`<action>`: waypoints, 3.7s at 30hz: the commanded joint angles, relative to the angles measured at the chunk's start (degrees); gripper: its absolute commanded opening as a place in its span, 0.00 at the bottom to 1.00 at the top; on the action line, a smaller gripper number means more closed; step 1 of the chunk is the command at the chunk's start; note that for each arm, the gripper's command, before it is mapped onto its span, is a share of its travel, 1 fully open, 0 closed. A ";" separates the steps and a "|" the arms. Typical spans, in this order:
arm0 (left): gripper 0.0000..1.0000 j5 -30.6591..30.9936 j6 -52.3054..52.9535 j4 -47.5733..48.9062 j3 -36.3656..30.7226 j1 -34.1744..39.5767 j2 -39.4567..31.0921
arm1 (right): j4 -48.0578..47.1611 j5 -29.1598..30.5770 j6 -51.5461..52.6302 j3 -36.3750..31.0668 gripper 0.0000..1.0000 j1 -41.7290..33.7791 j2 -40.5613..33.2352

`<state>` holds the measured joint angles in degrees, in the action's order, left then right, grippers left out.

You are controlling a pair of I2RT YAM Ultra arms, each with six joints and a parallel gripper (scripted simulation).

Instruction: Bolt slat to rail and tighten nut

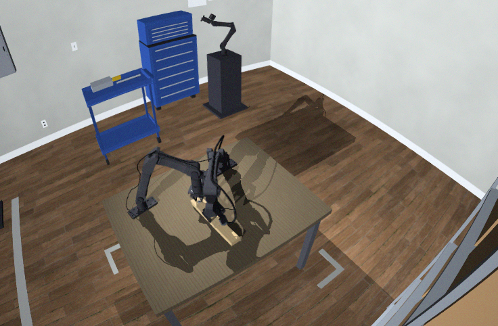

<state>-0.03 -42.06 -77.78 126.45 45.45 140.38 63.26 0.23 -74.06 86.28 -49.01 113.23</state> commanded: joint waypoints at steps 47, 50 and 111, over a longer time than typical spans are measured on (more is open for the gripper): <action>0.72 0.01 -0.03 0.03 0.25 0.01 -0.53 | -0.05 -0.08 5.42 0.25 0.11 0.05 -0.41; 0.72 0.01 -0.03 0.03 0.25 0.01 -0.53 | -0.06 -0.23 11.86 0.24 0.11 0.12 -0.42; 0.72 0.01 -0.03 0.03 0.25 0.01 -0.53 | 0.03 0.00 27.13 0.26 0.34 0.01 -0.41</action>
<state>-0.03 -42.06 -77.78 126.45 45.45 140.38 63.37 0.23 -46.94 86.28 -49.01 113.23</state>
